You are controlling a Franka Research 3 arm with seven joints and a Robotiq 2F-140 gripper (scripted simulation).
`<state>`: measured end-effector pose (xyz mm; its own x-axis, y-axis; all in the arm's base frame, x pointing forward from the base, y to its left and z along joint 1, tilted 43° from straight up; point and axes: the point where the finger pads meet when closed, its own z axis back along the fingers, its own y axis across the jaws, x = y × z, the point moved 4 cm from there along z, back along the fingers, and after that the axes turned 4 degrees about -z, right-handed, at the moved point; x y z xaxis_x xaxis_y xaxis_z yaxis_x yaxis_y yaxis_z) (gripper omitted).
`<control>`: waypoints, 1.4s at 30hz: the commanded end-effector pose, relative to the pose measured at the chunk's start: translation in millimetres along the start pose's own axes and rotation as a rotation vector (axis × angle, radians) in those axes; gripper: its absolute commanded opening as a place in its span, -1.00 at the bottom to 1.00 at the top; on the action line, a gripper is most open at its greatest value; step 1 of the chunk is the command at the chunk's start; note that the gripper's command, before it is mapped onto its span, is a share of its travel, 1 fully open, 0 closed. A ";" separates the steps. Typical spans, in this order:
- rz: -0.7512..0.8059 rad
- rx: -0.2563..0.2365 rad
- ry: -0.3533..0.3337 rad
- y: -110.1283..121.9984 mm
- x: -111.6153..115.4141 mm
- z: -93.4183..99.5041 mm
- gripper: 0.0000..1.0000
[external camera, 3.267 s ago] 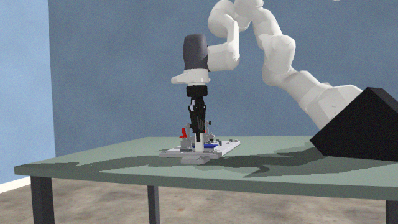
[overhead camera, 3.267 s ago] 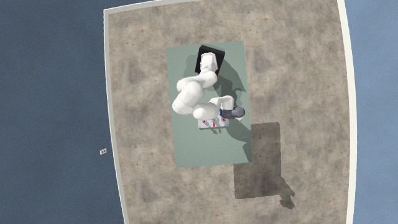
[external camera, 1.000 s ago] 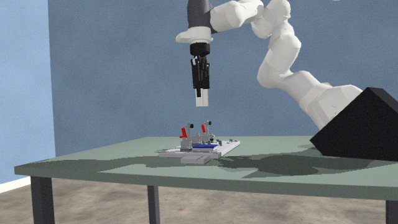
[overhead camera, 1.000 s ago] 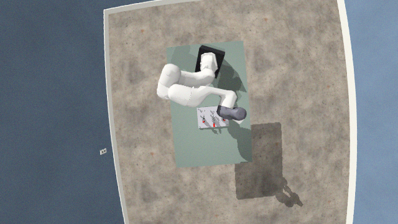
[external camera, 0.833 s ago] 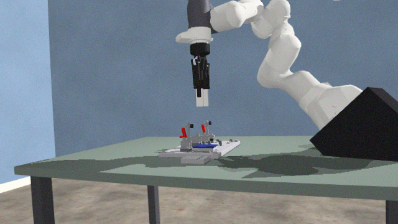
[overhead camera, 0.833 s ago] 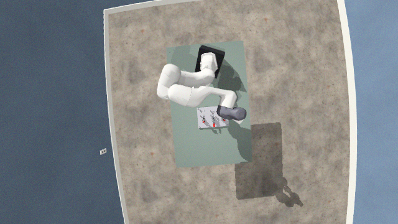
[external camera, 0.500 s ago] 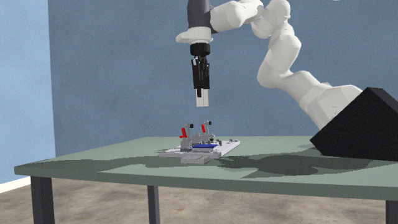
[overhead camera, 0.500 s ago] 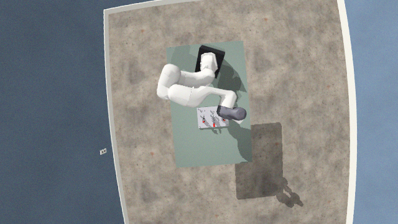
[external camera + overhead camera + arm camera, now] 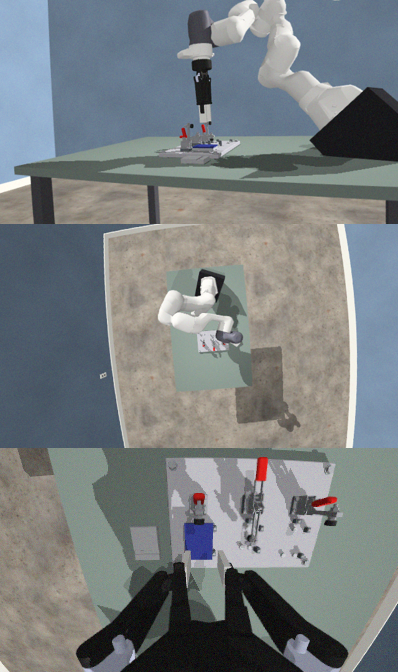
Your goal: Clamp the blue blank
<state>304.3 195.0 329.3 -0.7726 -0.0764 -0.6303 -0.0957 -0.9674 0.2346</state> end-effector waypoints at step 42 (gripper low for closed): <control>-0.010 -0.025 0.016 -11.9 -87.5 -21.1 -0.44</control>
<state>382.3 207.2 369.2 -0.7650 -0.0646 -0.6408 -0.0957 -0.9725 0.2123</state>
